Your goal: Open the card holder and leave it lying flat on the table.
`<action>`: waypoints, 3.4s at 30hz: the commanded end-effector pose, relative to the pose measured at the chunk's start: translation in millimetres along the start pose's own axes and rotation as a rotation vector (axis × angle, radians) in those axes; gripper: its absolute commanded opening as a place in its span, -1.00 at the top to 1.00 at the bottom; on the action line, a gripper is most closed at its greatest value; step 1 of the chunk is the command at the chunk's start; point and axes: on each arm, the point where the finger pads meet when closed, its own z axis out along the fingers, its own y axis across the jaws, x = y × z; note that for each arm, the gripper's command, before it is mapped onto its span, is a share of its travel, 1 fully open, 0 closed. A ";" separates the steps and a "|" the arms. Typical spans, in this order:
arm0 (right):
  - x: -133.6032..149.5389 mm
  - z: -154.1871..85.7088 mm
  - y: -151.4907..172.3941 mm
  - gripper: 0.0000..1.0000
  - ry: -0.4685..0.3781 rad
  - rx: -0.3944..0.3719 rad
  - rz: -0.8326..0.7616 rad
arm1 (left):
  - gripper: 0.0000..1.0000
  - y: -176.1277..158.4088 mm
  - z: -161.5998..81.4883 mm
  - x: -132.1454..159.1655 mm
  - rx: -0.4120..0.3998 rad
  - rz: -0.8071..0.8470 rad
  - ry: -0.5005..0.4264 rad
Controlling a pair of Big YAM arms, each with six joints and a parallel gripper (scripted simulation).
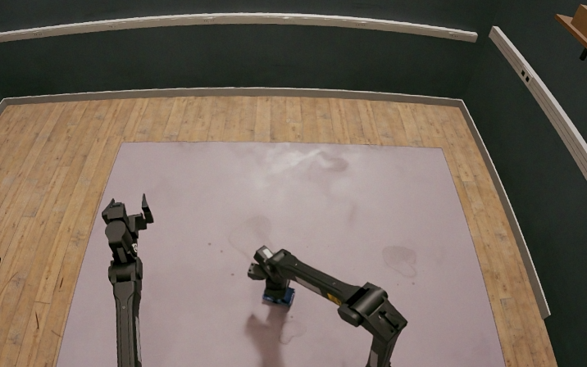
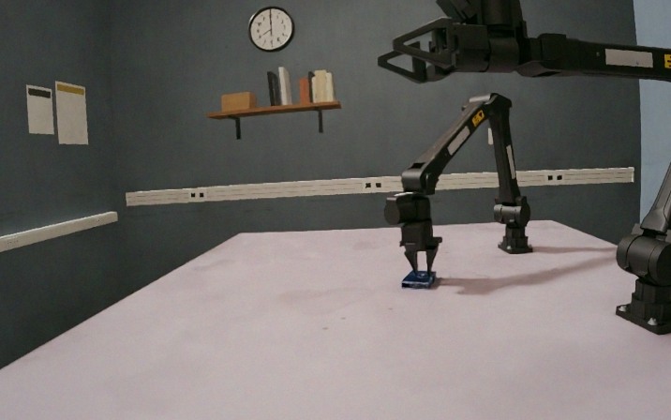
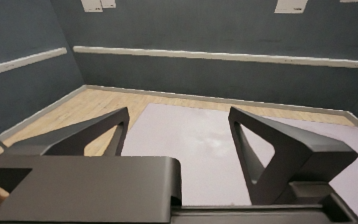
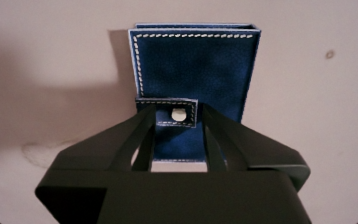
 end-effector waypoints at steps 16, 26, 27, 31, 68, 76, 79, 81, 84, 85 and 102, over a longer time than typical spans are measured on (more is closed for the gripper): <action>31.5 58.2 15.1 0.79 0.123 -0.063 0.001 | -1.00 0.0 -0.8 -22.3 0.000 0.000 -0.039; 28.1 57.6 18.5 0.79 0.119 -0.029 0.005 | -1.00 0.0 -0.8 -22.3 0.000 0.000 -0.039; 28.2 57.6 18.5 0.79 0.119 -0.024 0.004 | -1.00 0.0 -0.8 -22.3 0.000 0.000 -0.039; 28.7 57.6 18.9 0.79 0.118 -0.003 0.003 | -1.00 0.0 -0.8 -22.3 0.000 0.000 -0.039; -8.6 -12.7 3.0 0.79 -0.037 0.237 0.003 | -1.00 0.0 -0.8 -22.3 0.000 0.000 -0.039; -7.7 -13.6 3.8 0.79 -0.035 0.264 0.004 | -1.00 0.0 -0.8 -22.3 0.000 0.000 -0.039; -7.3 -12.0 4.2 0.79 -0.031 0.277 0.004 | -1.00 0.0 -0.8 -22.3 0.000 0.000 -0.039; -7.5 -14.1 4.3 0.79 -0.034 0.288 0.005 | -1.00 0.0 -0.8 -22.3 0.000 0.000 -0.039; -7.6 -14.0 4.4 0.79 -0.034 0.303 0.005 | -1.00 0.0 -0.8 -22.3 0.000 0.000 -0.039; -7.3 -12.5 4.5 0.79 -0.030 0.306 0.005 | -1.00 0.0 -0.8 -22.3 0.000 0.000 -0.039; 1.5 0.7 6.3 0.33 0.016 0.292 -0.013 | -1.00 0.0 -0.8 -22.3 0.000 0.000 -0.039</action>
